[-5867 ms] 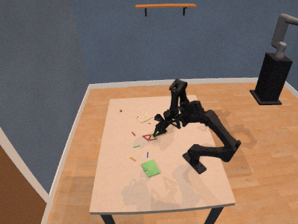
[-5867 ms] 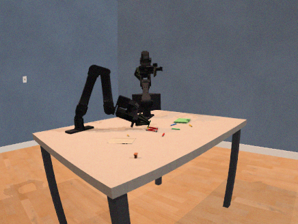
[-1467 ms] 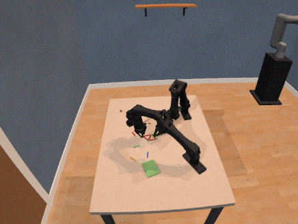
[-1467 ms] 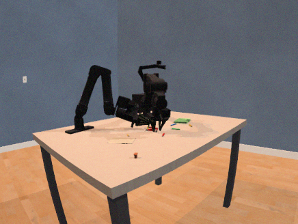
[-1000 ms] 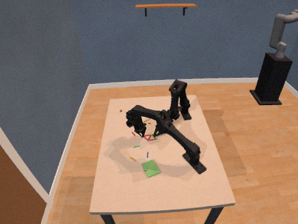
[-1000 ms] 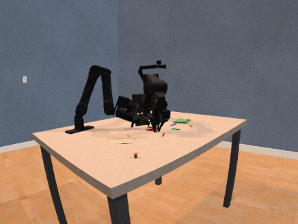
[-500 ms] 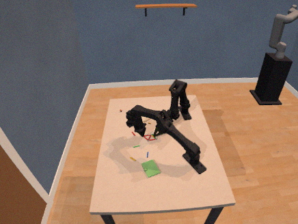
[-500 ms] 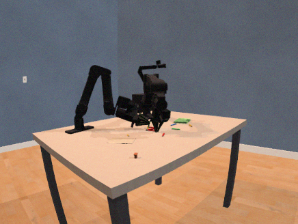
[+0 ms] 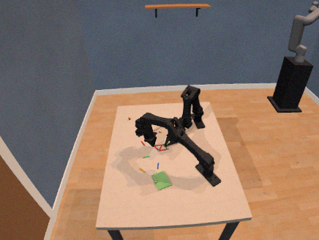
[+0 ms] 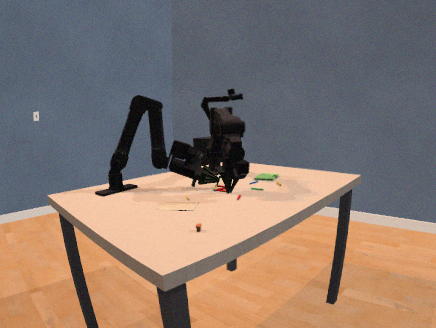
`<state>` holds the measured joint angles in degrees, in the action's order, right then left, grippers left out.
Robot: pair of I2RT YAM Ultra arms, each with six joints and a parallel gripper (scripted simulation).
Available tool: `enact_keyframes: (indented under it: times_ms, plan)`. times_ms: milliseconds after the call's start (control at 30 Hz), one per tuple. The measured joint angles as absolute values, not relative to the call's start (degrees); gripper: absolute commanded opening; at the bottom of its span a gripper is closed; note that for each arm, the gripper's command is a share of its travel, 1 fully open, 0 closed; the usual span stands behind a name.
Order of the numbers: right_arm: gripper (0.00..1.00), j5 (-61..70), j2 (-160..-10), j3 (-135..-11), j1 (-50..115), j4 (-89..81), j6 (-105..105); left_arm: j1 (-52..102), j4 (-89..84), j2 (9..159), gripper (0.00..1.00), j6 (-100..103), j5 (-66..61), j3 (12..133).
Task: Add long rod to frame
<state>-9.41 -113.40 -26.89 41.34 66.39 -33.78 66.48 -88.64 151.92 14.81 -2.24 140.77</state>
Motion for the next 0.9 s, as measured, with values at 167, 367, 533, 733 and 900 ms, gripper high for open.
enact_keyframes:
  times_ms: [167, 367, 533, 733, 900]
  plan:
    - [0.00, -9.0, -113.4, -26.9, 41.5, 66.4, -33.8, 66.5, -88.4, 150.6, 0.00, 14.9, -2.2, 139.3]
    - [0.00, -9.0, -113.4, -26.9, 41.5, 66.4, -33.8, 66.5, -88.5, 149.4, 0.00, 15.0, -2.2, 138.9]
    - [0.00, -9.0, -113.4, -26.9, 41.5, 66.4, -33.8, 66.5, -88.4, 149.4, 0.00, 15.0, -2.2, 138.8]
    - [0.00, -8.6, -113.4, -26.9, 41.5, 66.4, -33.8, 66.5, -87.8, 148.3, 0.00, 15.1, -2.2, 137.0]
    - [0.00, -8.2, -113.4, -26.9, 41.6, 66.4, -33.8, 66.8, -87.1, 145.8, 0.00, 15.3, -2.2, 134.1]
